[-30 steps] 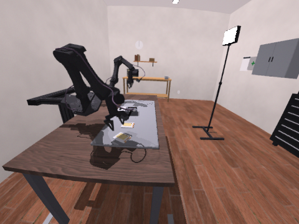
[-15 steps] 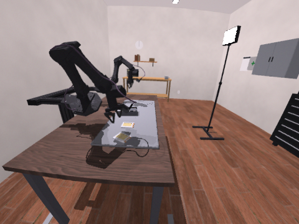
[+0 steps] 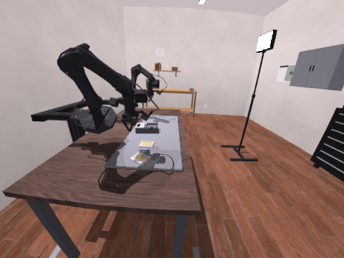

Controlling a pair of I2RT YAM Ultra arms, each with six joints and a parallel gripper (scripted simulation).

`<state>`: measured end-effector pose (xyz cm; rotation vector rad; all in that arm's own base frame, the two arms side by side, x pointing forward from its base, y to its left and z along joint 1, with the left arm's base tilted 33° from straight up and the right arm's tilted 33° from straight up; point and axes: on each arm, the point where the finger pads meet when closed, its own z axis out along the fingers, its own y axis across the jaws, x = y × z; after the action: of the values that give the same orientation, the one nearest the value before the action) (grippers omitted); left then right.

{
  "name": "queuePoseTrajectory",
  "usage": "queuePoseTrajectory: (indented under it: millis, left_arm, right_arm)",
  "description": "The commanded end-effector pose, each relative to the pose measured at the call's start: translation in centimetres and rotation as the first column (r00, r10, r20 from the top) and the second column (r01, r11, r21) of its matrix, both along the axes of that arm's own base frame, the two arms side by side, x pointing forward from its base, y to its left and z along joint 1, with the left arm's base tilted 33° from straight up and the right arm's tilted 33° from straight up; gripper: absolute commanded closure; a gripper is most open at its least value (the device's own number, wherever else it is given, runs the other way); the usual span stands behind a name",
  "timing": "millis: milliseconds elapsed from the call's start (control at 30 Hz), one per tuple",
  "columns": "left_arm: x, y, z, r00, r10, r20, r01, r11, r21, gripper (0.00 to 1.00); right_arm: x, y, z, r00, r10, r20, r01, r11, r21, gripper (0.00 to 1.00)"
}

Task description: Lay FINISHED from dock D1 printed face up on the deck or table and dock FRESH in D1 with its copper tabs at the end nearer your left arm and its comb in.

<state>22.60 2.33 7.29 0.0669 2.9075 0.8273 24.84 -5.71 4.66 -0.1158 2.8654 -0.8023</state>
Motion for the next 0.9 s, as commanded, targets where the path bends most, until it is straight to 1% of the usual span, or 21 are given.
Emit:
queuePoseTrajectory:
  millis: [0,67,233,300,333,433,467,767,800,867]
  left_arm:
    - [0.5,-0.4,0.9,0.999,0.006,0.034,-0.006,1.000,-0.024,0.00]
    - [0.5,-0.4,0.9,0.999,0.006,0.034,-0.006,1.000,-0.024,0.00]
    - [0.5,-0.4,0.9,0.999,0.006,0.034,-0.006,1.000,-0.024,0.00]
    - [0.5,-0.4,0.9,0.999,0.006,0.034,-0.006,1.000,-0.024,0.00]
    - [0.5,-0.4,0.9,0.999,0.006,0.034,-0.006,1.000,-0.024,0.00]
    - [0.5,-0.4,0.9,0.999,0.006,0.034,-0.006,1.000,-0.024,0.00]
    - [0.5,-0.4,0.9,0.999,0.006,0.034,-0.006,1.000,-0.024,0.01]
    - [0.5,-0.4,0.9,0.999,0.006,0.034,-0.006,1.000,-0.024,0.00]
    - [0.5,-0.4,0.9,0.999,0.006,0.034,-0.006,1.000,-0.024,0.00]
    - [0.5,-0.4,0.9,0.999,0.006,0.034,-0.006,1.000,-0.024,0.00]
  right_arm:
    - [-1.2,1.6,2.0,0.999,-0.044,0.000,0.044,0.999,-0.004,0.03]
    - [-1.2,1.6,2.0,0.999,-0.044,0.000,0.044,0.999,-0.004,0.03]
    - [-2.1,3.5,2.7,0.999,-0.044,0.000,0.044,0.999,-0.004,0.03]
    - [-2.1,3.5,2.7,0.999,-0.044,0.000,0.044,0.999,-0.004,0.03]
    - [-2.1,3.5,2.7,0.999,-0.044,0.000,0.044,0.999,-0.004,0.00]
    - [-2.1,3.5,2.7,0.999,-0.044,0.000,0.044,0.999,-0.004,0.00]
    - [-2.1,3.5,2.7,0.999,-0.044,0.000,0.044,0.999,-0.004,0.00]
    - [-2.1,3.5,2.7,0.999,-0.044,0.000,0.044,0.999,-0.004,0.00]
    - [-2.0,3.5,2.2,1.000,-0.025,-0.003,0.025,1.000,-0.001,0.02]
    - [-1.7,3.6,1.3,0.999,0.000,0.044,0.000,1.000,0.007,0.02]
